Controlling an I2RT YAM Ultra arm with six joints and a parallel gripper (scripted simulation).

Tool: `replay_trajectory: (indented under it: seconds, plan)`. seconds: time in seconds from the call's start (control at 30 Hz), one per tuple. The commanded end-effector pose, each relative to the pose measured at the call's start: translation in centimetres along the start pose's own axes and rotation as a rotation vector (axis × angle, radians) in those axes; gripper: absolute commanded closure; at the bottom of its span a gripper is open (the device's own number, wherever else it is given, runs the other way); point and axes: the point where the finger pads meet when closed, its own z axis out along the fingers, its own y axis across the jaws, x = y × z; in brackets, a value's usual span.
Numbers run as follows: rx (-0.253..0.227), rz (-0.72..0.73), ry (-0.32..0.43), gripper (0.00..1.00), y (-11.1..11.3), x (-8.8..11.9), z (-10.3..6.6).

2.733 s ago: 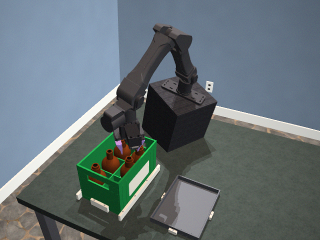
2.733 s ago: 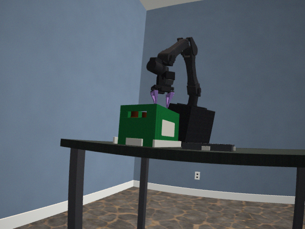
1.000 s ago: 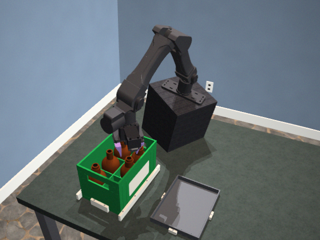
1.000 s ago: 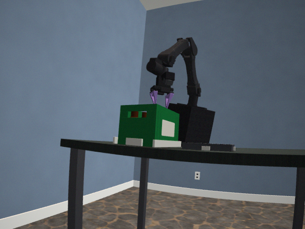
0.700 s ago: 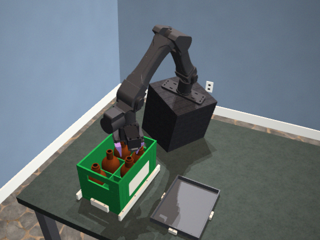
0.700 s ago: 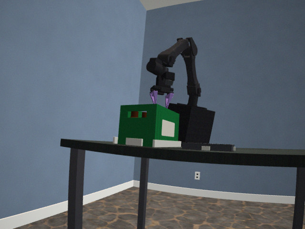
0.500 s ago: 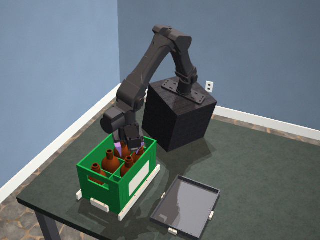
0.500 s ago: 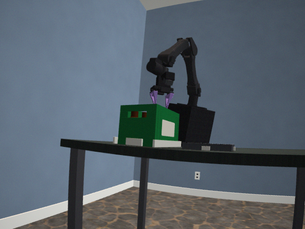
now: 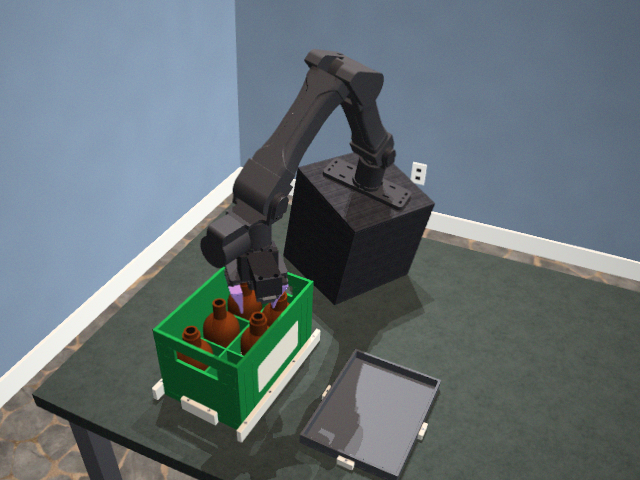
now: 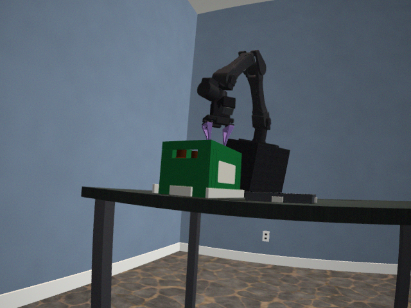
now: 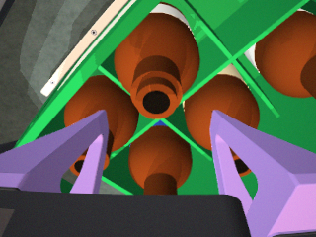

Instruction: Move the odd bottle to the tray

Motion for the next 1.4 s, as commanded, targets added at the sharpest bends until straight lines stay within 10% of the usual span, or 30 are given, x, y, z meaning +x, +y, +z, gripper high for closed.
replay_trajectory:
  seconds: [0.0,1.37]
  plan:
    - [0.009,0.003,-0.009,0.39,0.31,0.04,-0.2]
    - [0.021,-0.001,-0.019,0.39,0.07,-0.26,-0.62]
